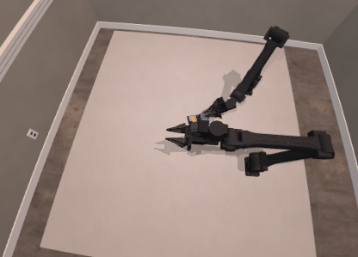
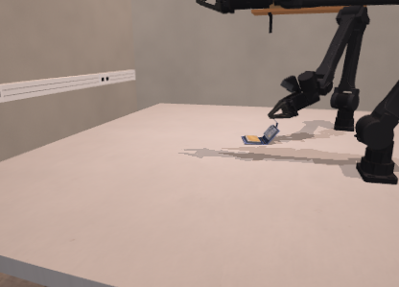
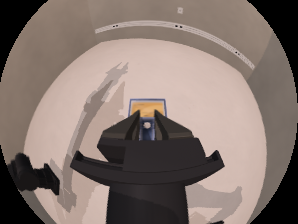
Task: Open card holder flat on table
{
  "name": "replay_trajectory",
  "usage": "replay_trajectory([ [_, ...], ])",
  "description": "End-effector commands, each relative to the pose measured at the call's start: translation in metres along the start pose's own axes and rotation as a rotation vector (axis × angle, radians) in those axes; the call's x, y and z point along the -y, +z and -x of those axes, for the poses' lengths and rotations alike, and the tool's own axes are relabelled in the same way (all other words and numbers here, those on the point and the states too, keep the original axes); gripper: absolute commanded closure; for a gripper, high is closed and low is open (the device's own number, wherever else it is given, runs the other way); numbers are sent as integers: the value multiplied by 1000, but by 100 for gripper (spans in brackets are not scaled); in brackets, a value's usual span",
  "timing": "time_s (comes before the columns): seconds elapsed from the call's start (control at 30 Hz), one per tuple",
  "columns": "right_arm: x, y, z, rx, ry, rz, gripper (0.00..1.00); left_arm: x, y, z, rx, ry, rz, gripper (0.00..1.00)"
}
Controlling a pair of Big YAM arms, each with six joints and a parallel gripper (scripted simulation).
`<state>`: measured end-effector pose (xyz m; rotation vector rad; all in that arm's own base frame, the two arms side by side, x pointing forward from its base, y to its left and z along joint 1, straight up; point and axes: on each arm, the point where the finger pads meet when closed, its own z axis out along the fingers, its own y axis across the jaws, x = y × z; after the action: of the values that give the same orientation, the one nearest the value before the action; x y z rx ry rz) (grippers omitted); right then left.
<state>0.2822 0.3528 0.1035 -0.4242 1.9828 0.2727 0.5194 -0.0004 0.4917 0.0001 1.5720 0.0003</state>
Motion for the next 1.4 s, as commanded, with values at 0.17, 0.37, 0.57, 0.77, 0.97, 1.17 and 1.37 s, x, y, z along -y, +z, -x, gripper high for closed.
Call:
replay_trajectory([
  [0.17, -2, -6, -9, 11, 17, 10, 79, 5, -2, 1, -1, -8, -8, 64],
  [0.37, -2, -8, -15, 11, 17, 10, 79, 5, -2, 1, -1, -8, -8, 64],
  [0.57, -2, -10, -19, 11, 17, 10, 79, 5, -2, 1, -1, -8, -8, 64],
  [0.77, -2, -12, -23, 13, 19, 11, 79, 5, -2, 1, -1, -8, -8, 64],
  [0.97, -5, -13, -24, 17, 20, 12, 79, 5, -2, 1, -1, -8, -8, 64],
  [1.17, -2, -16, -34, 10, 17, 10, 79, 5, -2, 1, -1, -8, -8, 64],
  [1.37, -2, -17, -39, 11, 18, 10, 79, 5, -2, 1, -1, -8, -8, 64],
])
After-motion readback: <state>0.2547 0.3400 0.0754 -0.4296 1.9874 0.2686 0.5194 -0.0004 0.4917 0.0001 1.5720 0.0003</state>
